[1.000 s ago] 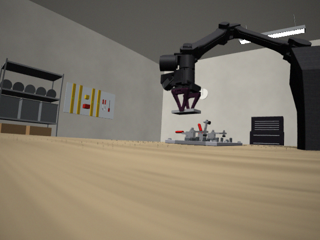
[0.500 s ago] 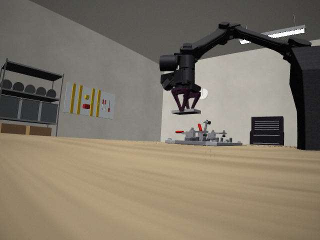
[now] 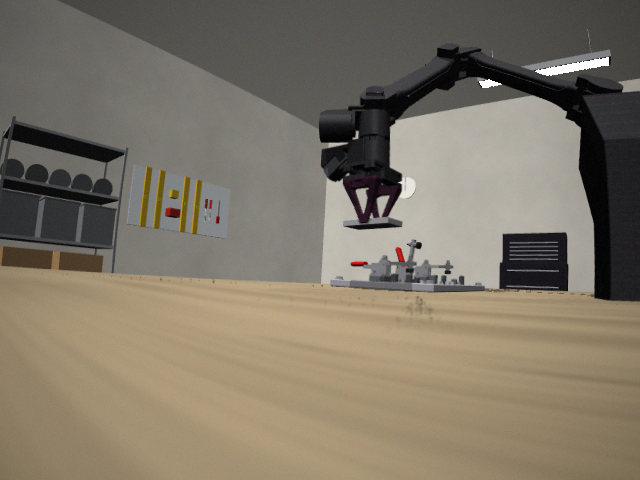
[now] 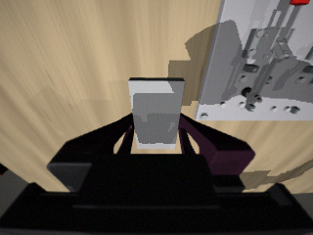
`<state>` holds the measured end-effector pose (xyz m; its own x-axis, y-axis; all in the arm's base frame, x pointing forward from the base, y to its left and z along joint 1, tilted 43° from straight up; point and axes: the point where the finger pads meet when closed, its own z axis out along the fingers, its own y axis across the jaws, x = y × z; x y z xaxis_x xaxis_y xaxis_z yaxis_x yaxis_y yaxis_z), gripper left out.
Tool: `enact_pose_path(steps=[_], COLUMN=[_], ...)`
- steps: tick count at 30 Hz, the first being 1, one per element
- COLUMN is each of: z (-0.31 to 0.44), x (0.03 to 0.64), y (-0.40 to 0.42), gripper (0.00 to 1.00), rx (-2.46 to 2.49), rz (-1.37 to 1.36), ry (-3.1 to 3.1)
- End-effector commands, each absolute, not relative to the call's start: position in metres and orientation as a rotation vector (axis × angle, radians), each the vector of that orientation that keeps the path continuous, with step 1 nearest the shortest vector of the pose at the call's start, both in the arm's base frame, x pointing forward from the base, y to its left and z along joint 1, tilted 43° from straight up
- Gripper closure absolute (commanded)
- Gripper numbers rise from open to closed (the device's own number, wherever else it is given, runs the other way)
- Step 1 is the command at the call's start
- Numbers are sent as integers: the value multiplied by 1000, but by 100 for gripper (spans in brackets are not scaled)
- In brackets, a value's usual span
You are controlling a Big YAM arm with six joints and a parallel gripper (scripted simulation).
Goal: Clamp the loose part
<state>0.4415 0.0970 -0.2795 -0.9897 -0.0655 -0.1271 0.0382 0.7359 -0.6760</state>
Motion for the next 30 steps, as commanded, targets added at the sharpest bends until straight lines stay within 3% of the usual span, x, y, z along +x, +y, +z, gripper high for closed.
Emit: enact_pose_path(steps=[1, 30], z=[-266, -291], x=[449, 435], y=[116, 97], gripper=[100, 100], rx=[-57, -40], rz=[-1058, -1073], ry=[2772, 2783])
